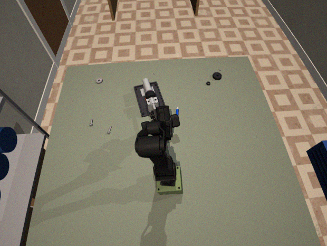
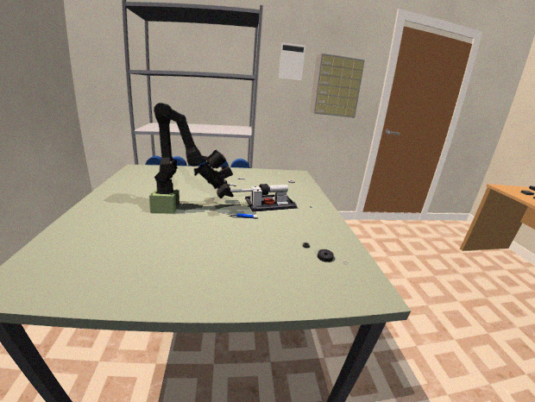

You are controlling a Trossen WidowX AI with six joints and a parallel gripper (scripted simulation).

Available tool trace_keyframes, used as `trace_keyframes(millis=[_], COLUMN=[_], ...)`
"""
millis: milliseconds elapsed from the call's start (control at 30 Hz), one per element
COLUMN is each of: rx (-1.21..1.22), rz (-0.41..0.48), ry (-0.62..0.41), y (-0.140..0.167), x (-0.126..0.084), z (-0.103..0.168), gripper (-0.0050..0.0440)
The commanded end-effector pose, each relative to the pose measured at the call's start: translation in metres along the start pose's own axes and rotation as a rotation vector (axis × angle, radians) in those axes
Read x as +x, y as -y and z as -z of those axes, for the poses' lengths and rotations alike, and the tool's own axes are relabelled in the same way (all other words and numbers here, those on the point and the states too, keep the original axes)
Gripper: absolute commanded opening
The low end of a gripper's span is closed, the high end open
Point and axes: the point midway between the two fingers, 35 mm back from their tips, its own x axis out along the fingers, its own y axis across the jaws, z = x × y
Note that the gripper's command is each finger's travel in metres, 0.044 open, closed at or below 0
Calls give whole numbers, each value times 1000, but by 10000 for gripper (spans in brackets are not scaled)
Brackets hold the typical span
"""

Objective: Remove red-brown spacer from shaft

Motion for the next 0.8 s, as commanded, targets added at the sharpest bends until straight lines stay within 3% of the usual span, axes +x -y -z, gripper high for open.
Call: trace_keyframes(millis=[0, 767], rx=[-6, -6], rz=[2, 3], ry=[36, 37], y=[1, 2], x=[1, 4], z=[-16, -19], gripper=[-50, -50])
